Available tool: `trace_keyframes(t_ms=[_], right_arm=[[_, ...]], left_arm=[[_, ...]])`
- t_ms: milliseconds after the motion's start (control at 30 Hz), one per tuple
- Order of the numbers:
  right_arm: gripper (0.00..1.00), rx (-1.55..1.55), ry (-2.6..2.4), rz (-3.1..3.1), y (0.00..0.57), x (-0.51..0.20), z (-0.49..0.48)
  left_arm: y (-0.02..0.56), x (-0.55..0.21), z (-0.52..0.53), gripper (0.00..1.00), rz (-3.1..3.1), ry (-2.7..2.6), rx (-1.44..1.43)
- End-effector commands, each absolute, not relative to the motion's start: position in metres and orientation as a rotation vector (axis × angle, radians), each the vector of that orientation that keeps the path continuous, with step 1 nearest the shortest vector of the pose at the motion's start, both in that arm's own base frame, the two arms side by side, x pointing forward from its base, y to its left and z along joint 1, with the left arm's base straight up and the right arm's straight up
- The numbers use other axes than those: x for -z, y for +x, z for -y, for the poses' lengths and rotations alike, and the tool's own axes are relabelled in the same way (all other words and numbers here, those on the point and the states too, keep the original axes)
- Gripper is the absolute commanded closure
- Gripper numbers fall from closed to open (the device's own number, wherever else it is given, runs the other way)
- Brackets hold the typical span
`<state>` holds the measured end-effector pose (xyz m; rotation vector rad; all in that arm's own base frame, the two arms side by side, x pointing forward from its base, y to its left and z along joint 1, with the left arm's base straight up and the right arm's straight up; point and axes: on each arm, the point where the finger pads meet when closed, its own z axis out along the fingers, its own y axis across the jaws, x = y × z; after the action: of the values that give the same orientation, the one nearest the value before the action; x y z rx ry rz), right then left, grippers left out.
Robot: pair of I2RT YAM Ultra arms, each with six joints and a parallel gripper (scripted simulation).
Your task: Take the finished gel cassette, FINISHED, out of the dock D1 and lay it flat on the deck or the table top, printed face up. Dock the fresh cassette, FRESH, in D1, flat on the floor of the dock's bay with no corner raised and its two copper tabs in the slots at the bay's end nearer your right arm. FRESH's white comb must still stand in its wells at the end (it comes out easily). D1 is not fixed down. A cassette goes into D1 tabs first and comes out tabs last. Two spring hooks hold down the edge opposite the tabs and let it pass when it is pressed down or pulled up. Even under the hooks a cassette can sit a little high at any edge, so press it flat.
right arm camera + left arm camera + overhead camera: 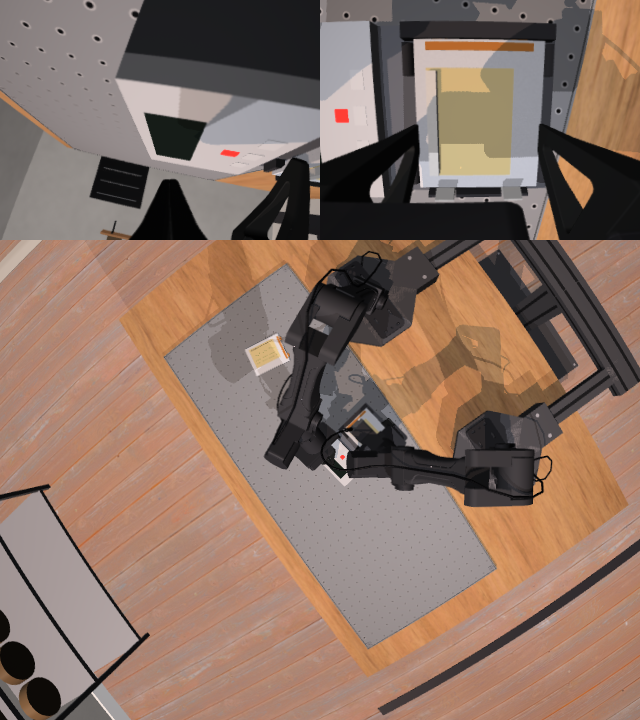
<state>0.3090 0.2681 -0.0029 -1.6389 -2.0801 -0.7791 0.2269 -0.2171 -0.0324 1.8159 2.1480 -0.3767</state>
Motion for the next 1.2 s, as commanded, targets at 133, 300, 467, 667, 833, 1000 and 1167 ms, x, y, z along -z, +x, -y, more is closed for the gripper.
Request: trace_keyframes(t_ms=[133, 300, 467, 667, 833, 1000, 1167], right_arm=[[1.0, 0.777, -1.637, 2.084, 0.311, 0.005, -0.269], [1.0, 0.769, -1.638, 2.083, 0.31, 0.006, -0.268], [1.0, 0.769, -1.638, 2.083, 0.309, 0.008, -0.268], [1.0, 0.769, -1.638, 2.083, 0.309, 0.008, -0.268], [1.0, 0.769, -1.638, 2.083, 0.309, 0.008, -0.268], [1.0, 0.776, -1.636, 2.086, 0.308, 0.002, -0.264], [1.0, 0.776, -1.636, 2.086, 0.308, -0.005, -0.258]], left_arm=[[0.23, 0.029, 0.22, 1.0, -2.135, 1.807, 0.377], [0.23, 0.029, 0.22, 1.0, -2.135, 1.807, 0.377], [0.23, 0.029, 0.22, 1.0, -2.135, 1.807, 0.377], [0.23, 0.029, 0.22, 1.0, -2.135, 1.807, 0.377], [0.23, 0.029, 0.22, 1.0, -2.135, 1.807, 0.377], [0.23, 0.029, 0.22, 1.0, -2.135, 1.807, 0.377], [0.23, 0.029, 0.22, 1.0, -2.135, 1.807, 0.377]])
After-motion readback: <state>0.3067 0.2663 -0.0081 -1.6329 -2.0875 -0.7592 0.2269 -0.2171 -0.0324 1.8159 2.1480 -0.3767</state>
